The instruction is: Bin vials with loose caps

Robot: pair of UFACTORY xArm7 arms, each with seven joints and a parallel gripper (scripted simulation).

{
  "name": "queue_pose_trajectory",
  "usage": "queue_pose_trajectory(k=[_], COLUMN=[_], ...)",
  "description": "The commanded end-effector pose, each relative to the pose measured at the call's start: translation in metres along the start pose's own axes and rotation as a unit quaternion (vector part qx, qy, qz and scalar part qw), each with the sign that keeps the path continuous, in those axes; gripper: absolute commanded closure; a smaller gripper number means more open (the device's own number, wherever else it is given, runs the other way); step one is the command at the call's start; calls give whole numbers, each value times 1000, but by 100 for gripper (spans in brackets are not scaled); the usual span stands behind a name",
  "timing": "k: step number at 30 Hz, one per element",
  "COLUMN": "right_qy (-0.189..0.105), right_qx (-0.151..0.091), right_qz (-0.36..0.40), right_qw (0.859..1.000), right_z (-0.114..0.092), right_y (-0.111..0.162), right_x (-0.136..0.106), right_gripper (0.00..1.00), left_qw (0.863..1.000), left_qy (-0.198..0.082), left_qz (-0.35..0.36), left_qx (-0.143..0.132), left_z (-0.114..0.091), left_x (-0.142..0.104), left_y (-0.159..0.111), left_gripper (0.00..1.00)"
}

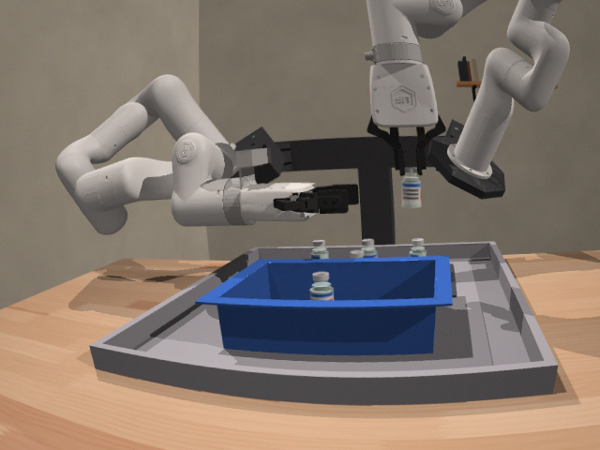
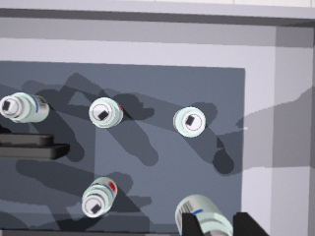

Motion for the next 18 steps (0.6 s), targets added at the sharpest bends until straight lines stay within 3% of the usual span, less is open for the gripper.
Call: queue_pose_trajectory(k=[1,5,6,18], right_qy=[2,2,2,2], right_qx=[0,0,1,1], right_qz=[-2,-2,-2,-2], right_qw=[1000,1000,1000,1000], right_z=[13,18,11,43], right_y=[0,0,0,0], right_x=[2,2,3,2], right_gripper=[0,0,0,0], left_qw=[1000,1000,1000,1000], left_qy=[-2,-2,-2,-2], left_qz=[0,0,0,0], left_qx=[1,1,1,1], left_z=[-2,-2,-2,-2], left_x=[-1,-1,-1,0], left_y=[-1,-1,-1,0], left_gripper=[77,77,77,77])
Point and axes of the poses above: on each arm, the point where the finger pads meet when closed, its own z axis out along the fingers, its own y axis across the jaws, x = y × z, the point moved 5 cm from there along -z, back along the fingers, and after that the axes turned 8 degrees about z, right-handed, at the moved point
